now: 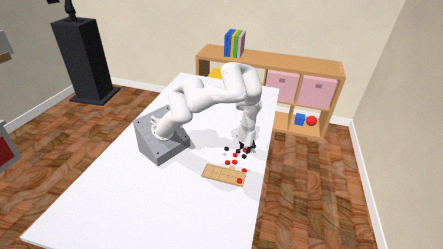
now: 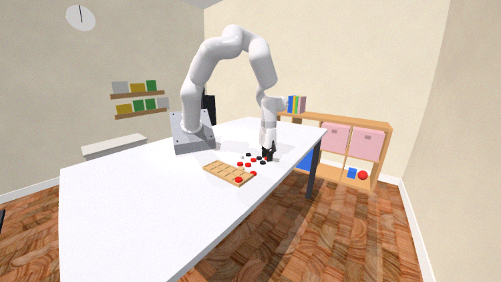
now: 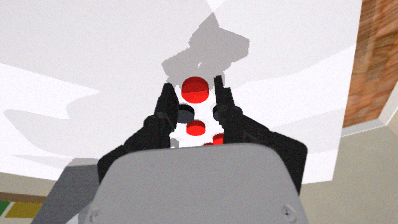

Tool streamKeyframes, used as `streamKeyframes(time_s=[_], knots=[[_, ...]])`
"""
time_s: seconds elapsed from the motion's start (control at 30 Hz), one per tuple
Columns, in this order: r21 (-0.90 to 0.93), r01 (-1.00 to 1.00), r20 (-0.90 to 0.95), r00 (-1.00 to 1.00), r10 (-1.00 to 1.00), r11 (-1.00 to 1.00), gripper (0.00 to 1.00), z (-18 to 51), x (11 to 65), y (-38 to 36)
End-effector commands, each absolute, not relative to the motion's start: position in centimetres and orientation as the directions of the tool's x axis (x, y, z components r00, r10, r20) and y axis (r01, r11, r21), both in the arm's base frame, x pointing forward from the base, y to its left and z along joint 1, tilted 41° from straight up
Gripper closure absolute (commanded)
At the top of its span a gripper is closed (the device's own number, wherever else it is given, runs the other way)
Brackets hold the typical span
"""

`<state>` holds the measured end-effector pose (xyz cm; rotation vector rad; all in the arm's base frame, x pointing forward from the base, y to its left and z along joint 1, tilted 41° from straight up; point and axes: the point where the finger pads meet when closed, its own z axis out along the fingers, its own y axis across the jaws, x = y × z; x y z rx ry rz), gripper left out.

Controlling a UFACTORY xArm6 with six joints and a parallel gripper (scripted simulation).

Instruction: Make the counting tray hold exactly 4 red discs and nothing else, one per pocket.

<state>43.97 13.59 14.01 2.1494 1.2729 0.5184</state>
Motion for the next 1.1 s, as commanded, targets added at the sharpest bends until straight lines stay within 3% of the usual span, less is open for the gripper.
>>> streamKeyframes(time_s=[0.0, 0.13, 0.17, 1.07], knots=[[0.656, 0.655, 0.04, 0.467, 0.883, -0.376, 0.53, 14.2, 44.0, 13.72], [0.656, 0.655, 0.04, 0.467, 0.883, -0.376, 0.53, 14.2, 44.0, 13.72], [0.656, 0.655, 0.04, 0.467, 0.883, -0.376, 1.0, 14.2, 44.0, 13.72], [0.656, 0.655, 0.04, 0.467, 0.883, -0.376, 1.0, 14.2, 44.0, 13.72]])
